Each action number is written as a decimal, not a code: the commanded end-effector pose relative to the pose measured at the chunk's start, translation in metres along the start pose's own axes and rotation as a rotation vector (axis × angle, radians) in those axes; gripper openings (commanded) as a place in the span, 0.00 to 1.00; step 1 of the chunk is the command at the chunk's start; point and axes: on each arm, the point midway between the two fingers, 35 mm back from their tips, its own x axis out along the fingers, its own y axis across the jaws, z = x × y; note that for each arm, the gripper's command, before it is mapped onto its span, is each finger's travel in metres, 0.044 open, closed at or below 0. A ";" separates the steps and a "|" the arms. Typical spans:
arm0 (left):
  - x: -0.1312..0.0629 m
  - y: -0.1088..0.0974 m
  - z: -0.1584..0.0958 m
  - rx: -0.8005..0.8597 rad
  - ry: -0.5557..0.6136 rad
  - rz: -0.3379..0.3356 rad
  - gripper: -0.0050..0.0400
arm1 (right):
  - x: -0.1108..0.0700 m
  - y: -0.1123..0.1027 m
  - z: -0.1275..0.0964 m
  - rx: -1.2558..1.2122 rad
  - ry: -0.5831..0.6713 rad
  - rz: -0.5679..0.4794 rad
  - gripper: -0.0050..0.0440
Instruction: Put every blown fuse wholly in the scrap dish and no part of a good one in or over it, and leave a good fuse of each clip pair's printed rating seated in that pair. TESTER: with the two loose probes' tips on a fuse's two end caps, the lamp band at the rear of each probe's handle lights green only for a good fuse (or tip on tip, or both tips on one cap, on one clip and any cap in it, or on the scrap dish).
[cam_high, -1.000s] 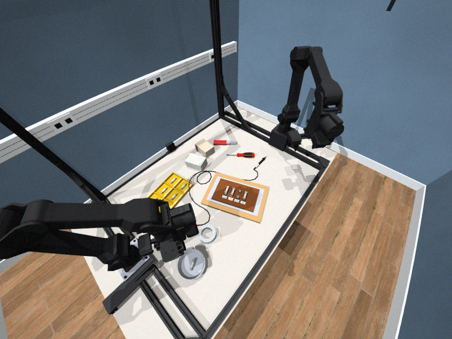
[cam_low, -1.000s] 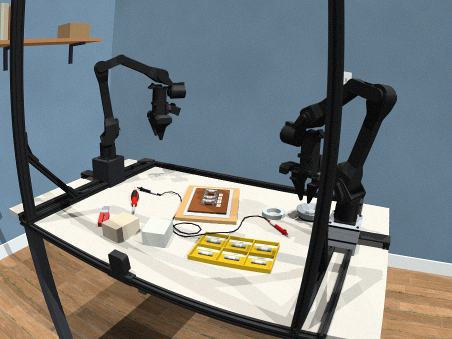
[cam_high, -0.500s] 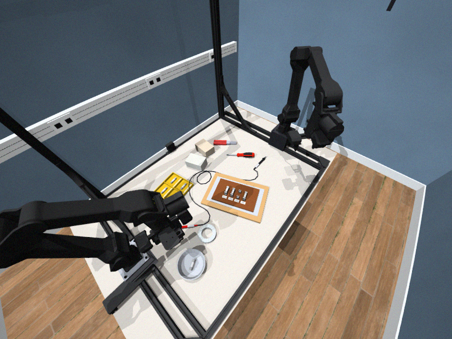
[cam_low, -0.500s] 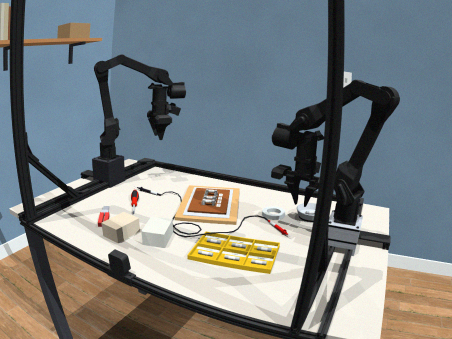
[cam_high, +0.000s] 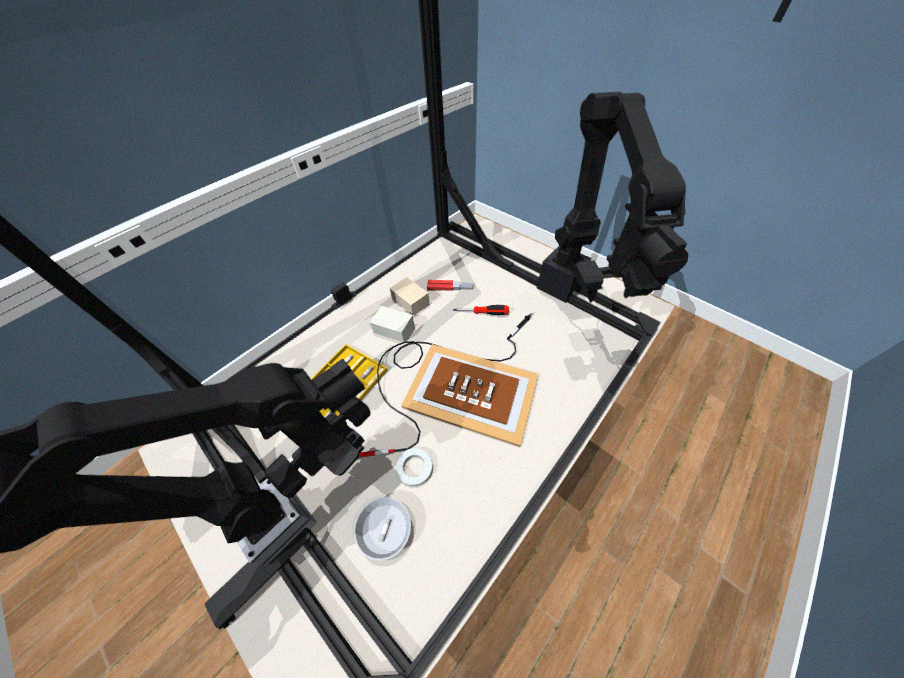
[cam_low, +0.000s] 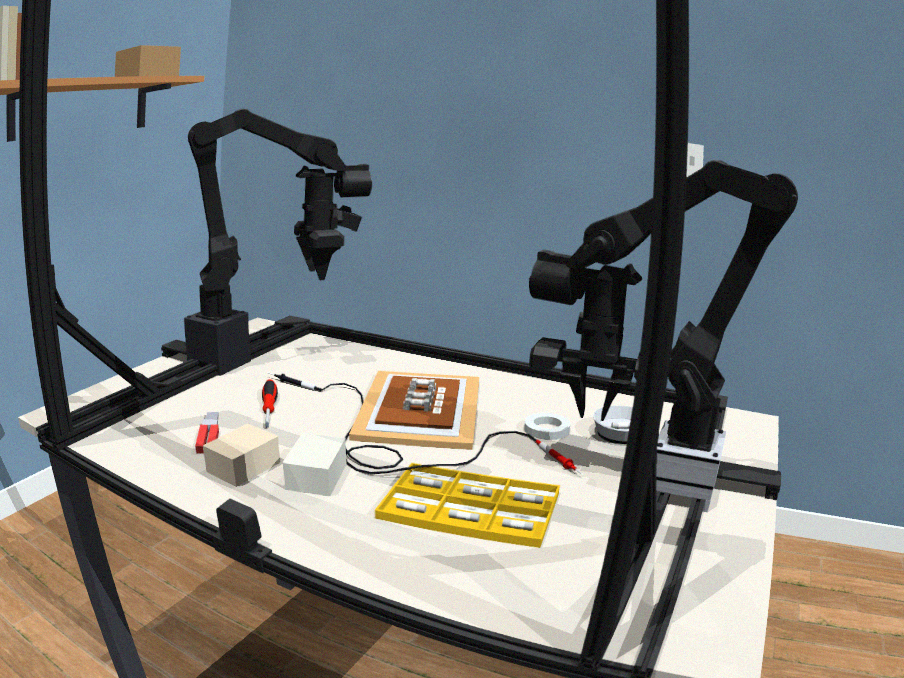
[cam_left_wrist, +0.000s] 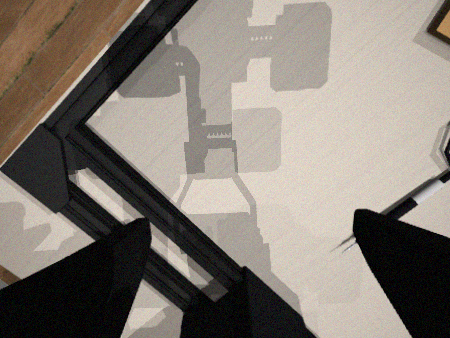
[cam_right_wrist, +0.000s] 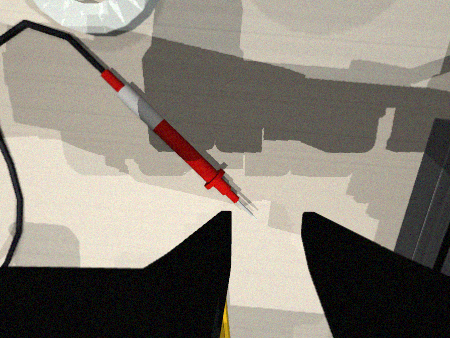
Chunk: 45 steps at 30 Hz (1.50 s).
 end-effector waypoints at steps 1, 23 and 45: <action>-0.006 0.000 0.004 0.000 -0.023 0.000 1.00 | -0.001 0.005 -0.010 -0.084 -0.001 0.007 0.37; -0.006 0.000 0.004 0.000 -0.023 0.000 1.00 | -0.002 0.019 -0.054 -0.444 -0.002 0.018 0.37; -0.006 0.000 0.004 0.000 -0.023 0.000 1.00 | -0.001 0.030 -0.102 -0.844 -0.003 0.019 0.37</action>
